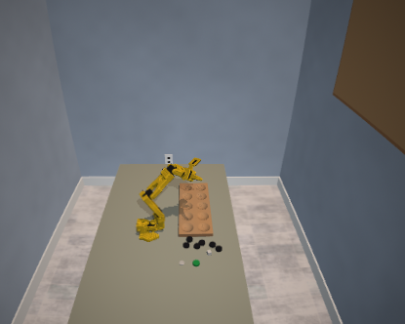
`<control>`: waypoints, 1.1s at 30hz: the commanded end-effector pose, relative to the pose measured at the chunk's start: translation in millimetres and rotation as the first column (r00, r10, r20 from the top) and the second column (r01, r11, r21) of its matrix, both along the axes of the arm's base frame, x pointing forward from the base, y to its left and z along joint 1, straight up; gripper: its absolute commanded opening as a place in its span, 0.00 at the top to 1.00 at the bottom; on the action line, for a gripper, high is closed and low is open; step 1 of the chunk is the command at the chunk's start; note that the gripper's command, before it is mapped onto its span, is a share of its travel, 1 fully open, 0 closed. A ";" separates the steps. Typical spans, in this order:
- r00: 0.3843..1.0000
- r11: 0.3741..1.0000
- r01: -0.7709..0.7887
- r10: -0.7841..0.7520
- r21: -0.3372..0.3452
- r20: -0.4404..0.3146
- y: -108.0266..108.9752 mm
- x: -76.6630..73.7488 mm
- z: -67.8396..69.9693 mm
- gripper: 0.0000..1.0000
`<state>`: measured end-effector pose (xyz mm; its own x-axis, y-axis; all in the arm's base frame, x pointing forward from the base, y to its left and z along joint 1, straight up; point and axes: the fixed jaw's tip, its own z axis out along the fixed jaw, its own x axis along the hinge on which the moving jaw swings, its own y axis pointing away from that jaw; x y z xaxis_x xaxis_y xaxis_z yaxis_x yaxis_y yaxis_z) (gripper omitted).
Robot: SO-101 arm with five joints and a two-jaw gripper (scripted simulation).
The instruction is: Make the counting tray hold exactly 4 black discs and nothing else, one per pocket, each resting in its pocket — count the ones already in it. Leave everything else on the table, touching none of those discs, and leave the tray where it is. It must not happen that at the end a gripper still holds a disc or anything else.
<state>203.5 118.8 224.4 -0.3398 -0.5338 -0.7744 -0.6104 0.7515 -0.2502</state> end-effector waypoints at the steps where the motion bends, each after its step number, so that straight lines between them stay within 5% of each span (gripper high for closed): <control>1: 0.999 1.000 -0.001 0.000 0.021 0.032 -0.5 -1.9 8.2 0.00; 13: 1.000 0.999 -0.005 0.005 0.042 0.007 0.6 -11.8 3.4 0.00; 33: 0.993 0.992 -0.015 0.029 0.126 -0.113 2.2 -54.5 -25.8 0.00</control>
